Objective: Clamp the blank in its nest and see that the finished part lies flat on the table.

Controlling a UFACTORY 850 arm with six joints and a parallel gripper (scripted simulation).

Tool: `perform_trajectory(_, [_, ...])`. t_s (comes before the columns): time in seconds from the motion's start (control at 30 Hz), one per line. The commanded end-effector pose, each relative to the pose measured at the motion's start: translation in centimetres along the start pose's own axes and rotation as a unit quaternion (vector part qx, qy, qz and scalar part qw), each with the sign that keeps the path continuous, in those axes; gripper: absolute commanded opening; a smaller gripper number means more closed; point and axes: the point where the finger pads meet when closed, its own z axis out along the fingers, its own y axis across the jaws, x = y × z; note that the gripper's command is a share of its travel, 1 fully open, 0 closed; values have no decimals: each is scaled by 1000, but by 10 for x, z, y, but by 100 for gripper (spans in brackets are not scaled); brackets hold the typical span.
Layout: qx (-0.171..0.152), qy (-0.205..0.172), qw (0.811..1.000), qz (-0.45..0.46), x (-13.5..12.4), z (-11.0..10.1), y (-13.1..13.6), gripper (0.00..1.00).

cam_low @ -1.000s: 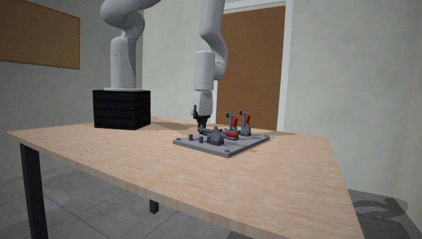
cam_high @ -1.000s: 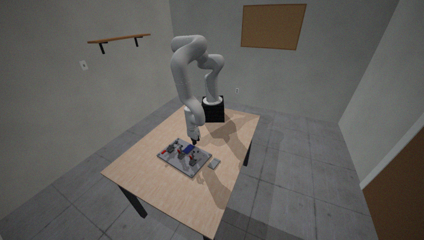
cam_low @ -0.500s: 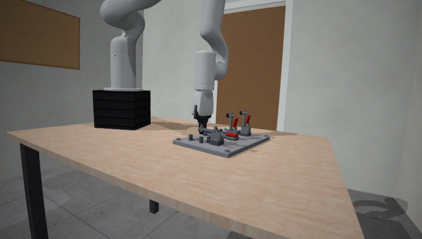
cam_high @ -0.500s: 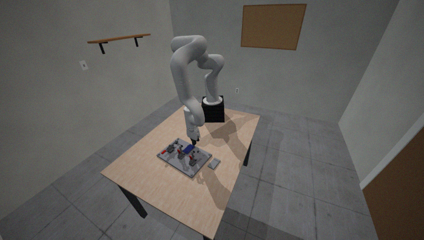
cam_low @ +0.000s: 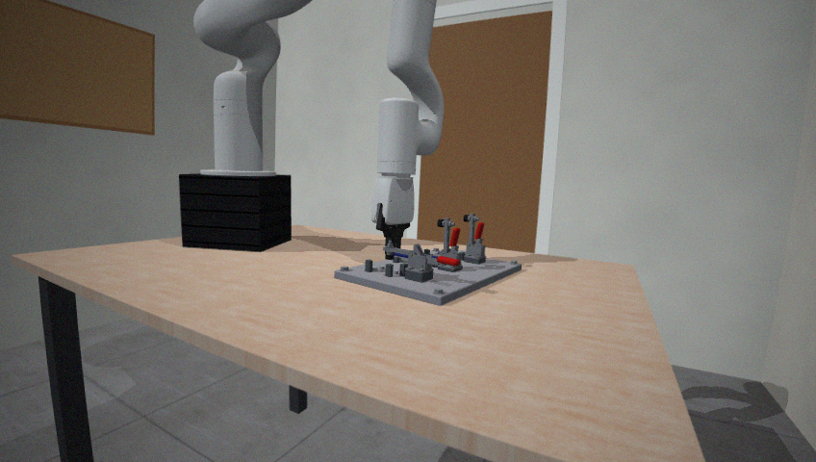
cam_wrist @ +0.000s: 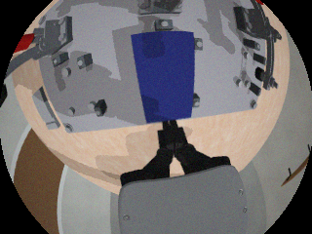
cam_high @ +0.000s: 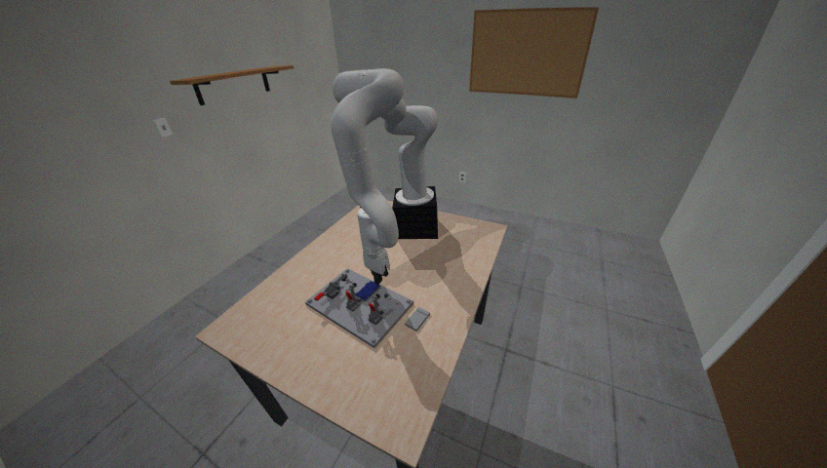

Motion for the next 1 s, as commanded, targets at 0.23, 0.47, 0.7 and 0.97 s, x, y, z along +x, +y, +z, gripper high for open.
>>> perform_trajectory(0.23, [0, 1, 1000, 0, 4, -1, 0, 0])
perform_trajectory(0.47, [0, 1, 1000, 0, 5, -1, 0, 0])
perform_trajectory(0.7, [0, 1, 1000, 0, 5, -1, 0, 0])
perform_trajectory(0.97, [0, 1, 1000, 0, 7, -1, 0, 0])
